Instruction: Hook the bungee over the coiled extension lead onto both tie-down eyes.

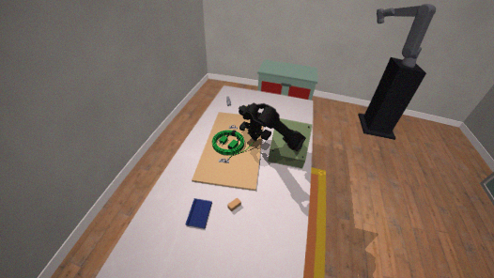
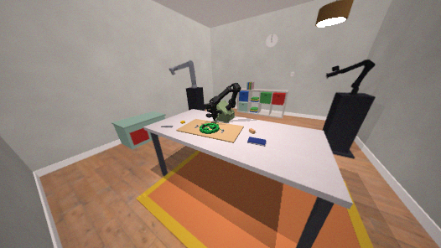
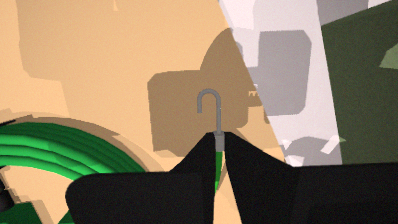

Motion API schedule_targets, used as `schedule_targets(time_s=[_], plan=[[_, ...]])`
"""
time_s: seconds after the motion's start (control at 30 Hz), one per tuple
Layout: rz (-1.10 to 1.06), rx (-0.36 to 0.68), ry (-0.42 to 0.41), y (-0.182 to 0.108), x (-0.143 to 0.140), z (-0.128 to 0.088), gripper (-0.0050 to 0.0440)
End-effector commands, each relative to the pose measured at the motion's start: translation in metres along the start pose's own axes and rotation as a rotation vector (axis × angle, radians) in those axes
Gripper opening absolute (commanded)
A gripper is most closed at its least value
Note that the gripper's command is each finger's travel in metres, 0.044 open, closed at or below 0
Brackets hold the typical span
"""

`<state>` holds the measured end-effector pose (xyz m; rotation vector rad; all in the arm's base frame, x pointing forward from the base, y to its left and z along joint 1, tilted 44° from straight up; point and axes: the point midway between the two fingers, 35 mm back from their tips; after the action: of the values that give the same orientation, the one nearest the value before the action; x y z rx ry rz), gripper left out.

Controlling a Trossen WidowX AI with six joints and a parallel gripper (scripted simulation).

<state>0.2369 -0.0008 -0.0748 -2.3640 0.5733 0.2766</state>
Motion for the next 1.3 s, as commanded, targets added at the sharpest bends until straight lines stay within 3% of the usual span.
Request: schedule_targets(time_s=[0.0,0.4,1.27], plan=[[-0.016,-0.003,0.025,-0.002,0.006,-0.013,-0.005],[-0.02,-0.003,0.024,-0.002,0.004,-0.03,-0.005],[-0.079,0.029,0.059,0.002,0.037,-0.028,-0.005]])
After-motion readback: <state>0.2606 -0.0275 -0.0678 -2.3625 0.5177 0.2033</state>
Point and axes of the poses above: the point midway between the two fingers, 35 mm back from their tips, its own z axis out along the fingers, its own x axis across the jaws, y = z × x, and after that the axes turned 9 degrees about z, right-handed
